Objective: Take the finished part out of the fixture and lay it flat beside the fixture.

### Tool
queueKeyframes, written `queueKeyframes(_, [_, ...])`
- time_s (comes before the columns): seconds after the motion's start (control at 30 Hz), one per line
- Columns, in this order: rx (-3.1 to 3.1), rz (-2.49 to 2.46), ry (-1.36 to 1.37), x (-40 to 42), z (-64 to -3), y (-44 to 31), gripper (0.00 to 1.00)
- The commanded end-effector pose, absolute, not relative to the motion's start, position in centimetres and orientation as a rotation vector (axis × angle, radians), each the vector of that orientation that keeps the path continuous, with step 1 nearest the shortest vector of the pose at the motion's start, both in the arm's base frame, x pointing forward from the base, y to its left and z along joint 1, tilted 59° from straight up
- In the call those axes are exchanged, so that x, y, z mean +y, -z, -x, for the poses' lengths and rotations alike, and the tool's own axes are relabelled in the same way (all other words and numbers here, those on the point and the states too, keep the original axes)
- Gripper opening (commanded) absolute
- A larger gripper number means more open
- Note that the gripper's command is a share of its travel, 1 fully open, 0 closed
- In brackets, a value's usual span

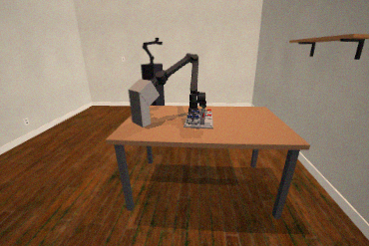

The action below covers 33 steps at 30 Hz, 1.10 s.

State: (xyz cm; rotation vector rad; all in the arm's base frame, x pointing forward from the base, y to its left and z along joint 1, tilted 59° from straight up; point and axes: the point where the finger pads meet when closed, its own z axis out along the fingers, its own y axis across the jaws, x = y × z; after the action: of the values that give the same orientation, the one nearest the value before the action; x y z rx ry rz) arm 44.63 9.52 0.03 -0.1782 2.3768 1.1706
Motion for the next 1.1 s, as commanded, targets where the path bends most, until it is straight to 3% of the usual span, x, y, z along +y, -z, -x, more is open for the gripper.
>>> queueKeyframes(0.0, [2.365, 0.145, -1.154, 8.3, -44.8, -0.6, 0.92])
queueKeyframes(1.07, [2.385, 0.172, -1.177, 10.2, -44.6, 0.6, 0.92])
